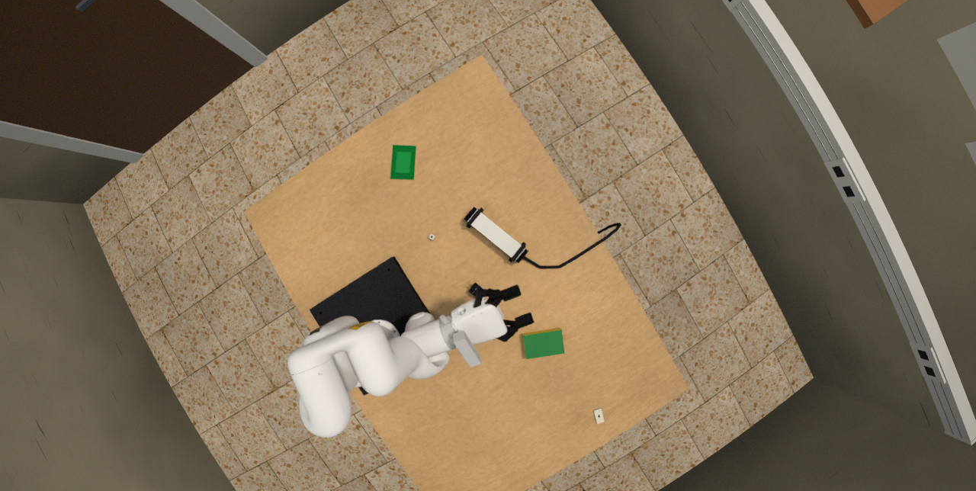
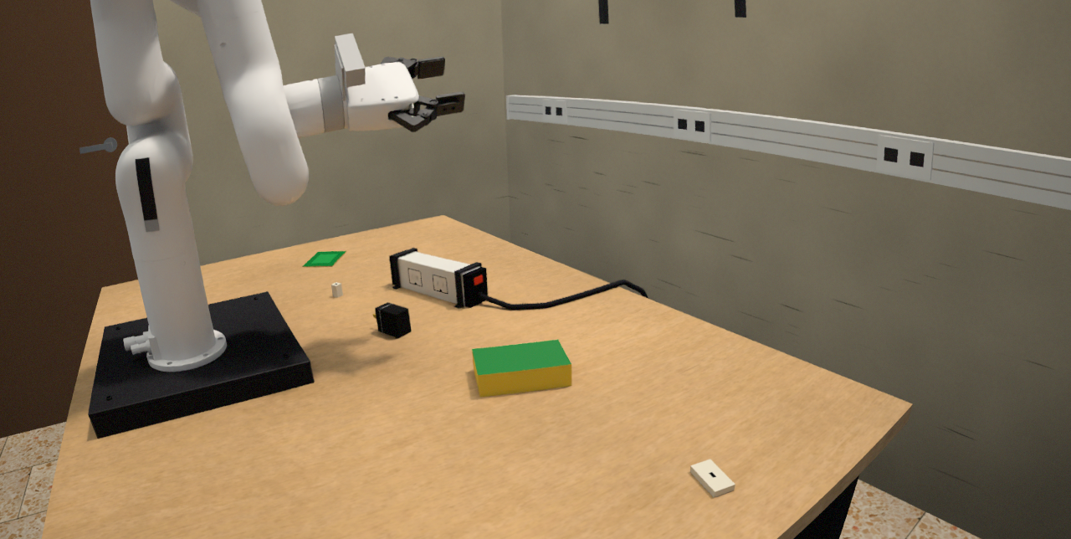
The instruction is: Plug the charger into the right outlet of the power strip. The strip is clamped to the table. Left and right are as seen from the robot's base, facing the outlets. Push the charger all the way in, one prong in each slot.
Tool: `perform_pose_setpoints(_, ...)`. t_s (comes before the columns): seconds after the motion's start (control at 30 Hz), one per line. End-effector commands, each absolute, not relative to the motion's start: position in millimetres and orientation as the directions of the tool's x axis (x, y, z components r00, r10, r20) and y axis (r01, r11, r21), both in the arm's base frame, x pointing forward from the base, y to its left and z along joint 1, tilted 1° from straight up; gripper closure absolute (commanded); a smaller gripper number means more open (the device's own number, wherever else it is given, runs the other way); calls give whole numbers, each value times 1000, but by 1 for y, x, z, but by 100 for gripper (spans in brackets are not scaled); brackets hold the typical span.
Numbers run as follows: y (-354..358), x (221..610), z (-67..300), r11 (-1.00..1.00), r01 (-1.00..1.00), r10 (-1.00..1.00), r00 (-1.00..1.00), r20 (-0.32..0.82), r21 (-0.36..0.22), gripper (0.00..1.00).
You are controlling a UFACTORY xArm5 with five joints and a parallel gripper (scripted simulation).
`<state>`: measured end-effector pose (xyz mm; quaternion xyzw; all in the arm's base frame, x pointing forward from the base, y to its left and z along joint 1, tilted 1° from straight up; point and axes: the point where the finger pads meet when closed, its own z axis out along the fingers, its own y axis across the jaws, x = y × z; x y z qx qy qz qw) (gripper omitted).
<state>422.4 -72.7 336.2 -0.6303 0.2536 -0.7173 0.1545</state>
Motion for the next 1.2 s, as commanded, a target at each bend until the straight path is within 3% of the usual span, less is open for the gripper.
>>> perform_pose_setpoints(0.0,-73,423,337,-824,-97,-541,-160,826,-558,0)
perform_pose_setpoints(0.53,-73,423,337,-824,-97,-541,-160,826,-558,0)
perform_pose_setpoints(0.57,-73,423,337,-824,-97,-541,-160,826,-558,47)
perform_pose_setpoints(0.83,-73,424,335,-833,-106,-527,-148,837,-543,47)
perform_pose_setpoints(1.17,-73,432,322,-875,-144,-455,-85,887,-462,47)
